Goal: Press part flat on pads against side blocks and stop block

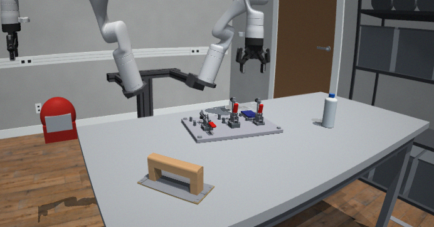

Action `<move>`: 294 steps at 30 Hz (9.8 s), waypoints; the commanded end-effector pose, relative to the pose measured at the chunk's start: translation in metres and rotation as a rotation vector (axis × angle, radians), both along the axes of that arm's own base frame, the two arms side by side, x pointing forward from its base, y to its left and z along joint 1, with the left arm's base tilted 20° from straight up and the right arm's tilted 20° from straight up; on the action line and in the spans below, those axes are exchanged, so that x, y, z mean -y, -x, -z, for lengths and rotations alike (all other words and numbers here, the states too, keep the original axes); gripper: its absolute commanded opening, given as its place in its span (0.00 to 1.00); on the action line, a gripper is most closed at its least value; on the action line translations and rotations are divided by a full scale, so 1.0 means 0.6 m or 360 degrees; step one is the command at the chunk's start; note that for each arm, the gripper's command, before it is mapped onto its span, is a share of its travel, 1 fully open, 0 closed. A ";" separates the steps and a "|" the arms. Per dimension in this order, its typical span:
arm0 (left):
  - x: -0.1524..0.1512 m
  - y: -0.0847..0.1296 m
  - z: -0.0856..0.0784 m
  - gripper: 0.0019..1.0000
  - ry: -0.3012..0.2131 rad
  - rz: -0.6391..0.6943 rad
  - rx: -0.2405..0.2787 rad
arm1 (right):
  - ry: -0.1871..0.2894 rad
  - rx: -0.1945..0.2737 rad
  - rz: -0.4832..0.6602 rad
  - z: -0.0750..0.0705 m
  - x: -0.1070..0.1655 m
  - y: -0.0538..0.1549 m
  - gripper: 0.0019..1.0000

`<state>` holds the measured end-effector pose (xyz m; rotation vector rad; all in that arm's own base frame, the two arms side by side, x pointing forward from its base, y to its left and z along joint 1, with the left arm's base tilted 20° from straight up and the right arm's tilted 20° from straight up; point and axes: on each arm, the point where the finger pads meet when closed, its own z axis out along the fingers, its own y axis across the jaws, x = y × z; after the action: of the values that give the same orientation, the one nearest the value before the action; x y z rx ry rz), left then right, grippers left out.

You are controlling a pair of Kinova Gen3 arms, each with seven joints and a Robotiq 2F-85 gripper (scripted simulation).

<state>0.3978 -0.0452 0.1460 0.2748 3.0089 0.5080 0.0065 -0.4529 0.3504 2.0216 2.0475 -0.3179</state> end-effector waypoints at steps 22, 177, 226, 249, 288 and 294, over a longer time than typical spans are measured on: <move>0.001 0.000 -0.001 0.10 0.0000 0.0001 0.0002 | 0.0003 0.0001 0.0000 -0.001 0.000 0.001 1.00; 0.001 0.000 -0.001 0.52 0.0000 0.0001 0.0002 | 0.0003 0.0001 0.0000 -0.001 0.000 0.001 1.00; 0.001 0.000 -0.001 0.10 0.0000 0.0001 0.0002 | 0.0003 0.0001 0.0000 -0.001 0.000 0.001 1.00; 0.001 0.000 -0.001 0.10 0.0000 0.0001 0.0002 | 0.0003 0.0001 0.0000 -0.001 0.000 0.001 1.00; -0.058 -0.020 0.171 0.10 0.0000 0.0002 0.0004 | 0.0003 0.0001 0.0000 -0.001 0.000 0.001 1.00; -0.069 -0.024 0.204 0.10 0.0000 0.0002 0.0004 | 0.0003 0.0001 0.0000 -0.001 0.000 0.001 1.00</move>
<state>0.4094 -0.0074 0.0340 0.2774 3.0132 0.5058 0.0060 -0.4529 0.3504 2.0215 2.0474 -0.3184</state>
